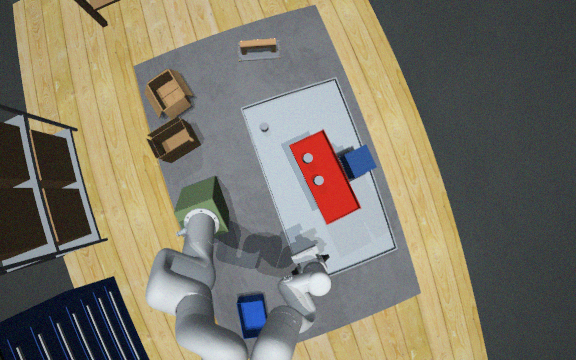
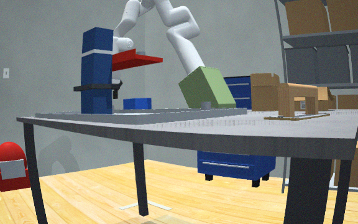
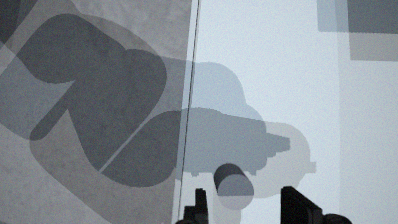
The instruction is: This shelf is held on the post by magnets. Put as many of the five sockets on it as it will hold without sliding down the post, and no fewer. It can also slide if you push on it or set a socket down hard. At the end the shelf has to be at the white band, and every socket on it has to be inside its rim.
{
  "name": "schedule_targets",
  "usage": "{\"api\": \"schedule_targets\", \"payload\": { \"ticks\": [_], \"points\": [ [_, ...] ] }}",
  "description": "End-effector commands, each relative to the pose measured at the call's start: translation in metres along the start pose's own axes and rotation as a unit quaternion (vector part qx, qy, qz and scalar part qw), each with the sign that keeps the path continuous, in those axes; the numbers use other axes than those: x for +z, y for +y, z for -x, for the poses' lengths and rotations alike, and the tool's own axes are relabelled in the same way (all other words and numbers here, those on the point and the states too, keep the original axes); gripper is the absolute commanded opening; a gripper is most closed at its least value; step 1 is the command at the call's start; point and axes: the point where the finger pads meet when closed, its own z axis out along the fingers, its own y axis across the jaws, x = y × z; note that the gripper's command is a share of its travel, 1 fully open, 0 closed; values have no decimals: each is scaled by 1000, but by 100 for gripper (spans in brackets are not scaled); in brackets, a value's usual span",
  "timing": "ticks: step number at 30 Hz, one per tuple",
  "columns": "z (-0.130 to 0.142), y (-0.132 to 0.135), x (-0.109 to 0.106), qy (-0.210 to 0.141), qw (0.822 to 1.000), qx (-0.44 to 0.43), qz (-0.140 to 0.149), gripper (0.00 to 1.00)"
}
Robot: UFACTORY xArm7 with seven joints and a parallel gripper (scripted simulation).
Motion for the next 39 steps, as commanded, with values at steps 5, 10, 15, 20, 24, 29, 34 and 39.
{"api": "schedule_targets", "payload": {
  "ticks": [5,10,15,20,24,29,34,39],
  "points": [
    [1,2,15,1,1000,-1,-1,61],
    [1,3,28,1,1000,-1,-1,61],
    [1,3,29,1,1000,-1,-1,61],
    [1,3,30,1,1000,-1,-1,61],
    [1,3,38,1,1000,-1,-1,61],
    [1,3,49,1,1000,-1,-1,61],
    [1,3,49,1,1000,-1,-1,61],
    [1,3,50,1,1000,-1,-1,61]
  ]
}}
